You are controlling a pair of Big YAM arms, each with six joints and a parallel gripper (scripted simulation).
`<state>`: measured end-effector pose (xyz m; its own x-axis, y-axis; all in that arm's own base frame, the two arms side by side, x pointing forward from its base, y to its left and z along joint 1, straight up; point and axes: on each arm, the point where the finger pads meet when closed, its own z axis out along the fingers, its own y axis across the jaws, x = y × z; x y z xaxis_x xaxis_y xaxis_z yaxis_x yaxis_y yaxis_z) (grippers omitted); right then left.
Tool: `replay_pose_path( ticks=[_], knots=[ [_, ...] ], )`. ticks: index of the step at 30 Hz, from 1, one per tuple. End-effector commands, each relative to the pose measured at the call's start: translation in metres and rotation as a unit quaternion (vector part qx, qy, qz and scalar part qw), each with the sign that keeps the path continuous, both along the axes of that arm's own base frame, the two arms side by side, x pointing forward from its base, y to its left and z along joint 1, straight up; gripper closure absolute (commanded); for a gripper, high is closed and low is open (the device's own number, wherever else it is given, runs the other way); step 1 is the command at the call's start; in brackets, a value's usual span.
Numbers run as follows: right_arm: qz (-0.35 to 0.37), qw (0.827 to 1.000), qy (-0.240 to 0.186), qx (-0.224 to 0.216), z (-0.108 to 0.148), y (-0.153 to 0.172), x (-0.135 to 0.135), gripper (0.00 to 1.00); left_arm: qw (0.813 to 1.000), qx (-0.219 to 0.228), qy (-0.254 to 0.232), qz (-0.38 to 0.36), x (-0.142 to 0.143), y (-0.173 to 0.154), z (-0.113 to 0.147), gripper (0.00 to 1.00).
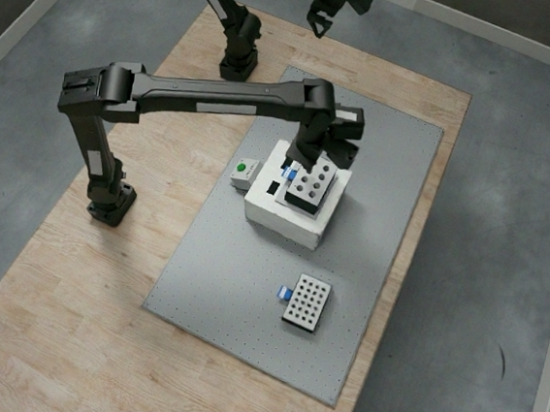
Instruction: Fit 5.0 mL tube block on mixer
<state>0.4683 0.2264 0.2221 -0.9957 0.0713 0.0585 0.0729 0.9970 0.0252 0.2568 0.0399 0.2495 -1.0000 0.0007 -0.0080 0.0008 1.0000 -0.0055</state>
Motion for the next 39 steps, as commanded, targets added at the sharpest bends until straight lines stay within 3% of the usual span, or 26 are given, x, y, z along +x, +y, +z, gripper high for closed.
replay_pose_path(
  ticks=[1, 5, 15, 28, 39],
  knots=[
    [-0.021, 1.0, -0.013, 0.005, -0.003, 0.0, 0.016, 1.0, 0.999, 0.006, -0.034, 0.002, 0.015, 0.005, 0.028, 0.0],
    [-0.017, 1.0, -0.003, 0.002, -0.018, -0.009, 0.015, 1.0, 1.0, 0.006, -0.03, 0.002, 0.013, 0.004, 0.024, 0.0],
    [0.01, 1.0, -0.009, 0.006, -0.024, -0.002, 0.003, 1.0, 1.0, 0.003, -0.014, 0.002, 0.006, 0.003, 0.011, 0.0],
    [0.022, 1.0, -0.018, 0.01, -0.005, -0.001, 0.005, 1.0, 1.0, 0.002, -0.004, 0.002, 0.002, 0.002, 0.004, 0.0],
    [-0.003, 0.999, -0.029, 0.015, 0.004, -0.007, 0.016, 1.0, 1.0, 0.005, -0.025, 0.002, 0.012, 0.004, 0.02, 0.0]
  ],
)
